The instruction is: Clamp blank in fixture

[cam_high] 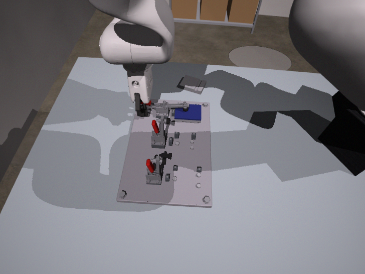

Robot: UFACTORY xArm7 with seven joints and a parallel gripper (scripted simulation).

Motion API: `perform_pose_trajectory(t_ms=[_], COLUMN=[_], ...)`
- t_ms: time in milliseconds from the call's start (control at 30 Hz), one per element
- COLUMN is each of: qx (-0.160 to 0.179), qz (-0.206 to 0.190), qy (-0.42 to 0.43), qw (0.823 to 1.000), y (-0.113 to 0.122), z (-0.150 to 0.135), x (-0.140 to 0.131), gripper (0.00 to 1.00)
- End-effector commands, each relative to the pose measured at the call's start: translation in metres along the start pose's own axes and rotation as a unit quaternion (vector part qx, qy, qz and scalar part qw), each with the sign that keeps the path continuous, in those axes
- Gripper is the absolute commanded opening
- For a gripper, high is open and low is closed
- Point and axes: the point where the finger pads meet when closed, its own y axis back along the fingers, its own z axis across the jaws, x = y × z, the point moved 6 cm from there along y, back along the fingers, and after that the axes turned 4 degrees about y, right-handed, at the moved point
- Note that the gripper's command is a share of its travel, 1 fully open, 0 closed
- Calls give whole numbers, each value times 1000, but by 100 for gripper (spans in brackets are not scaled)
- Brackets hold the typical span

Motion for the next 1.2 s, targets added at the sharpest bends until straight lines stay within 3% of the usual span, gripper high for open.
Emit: perform_pose_trajectory(t_ms=[0,600,767,1033,1167], qx=[-2,-2,-2,-2,-2], qz=[1,1,1,1,1], qy=[0,0,0,0,0], qw=[1000,1000,1000,1000,1000], y=[1,3,12,47,51], z=[1,1,1,1,1], x=[1,1,1,1,1], gripper=[47,47,47,47,47])
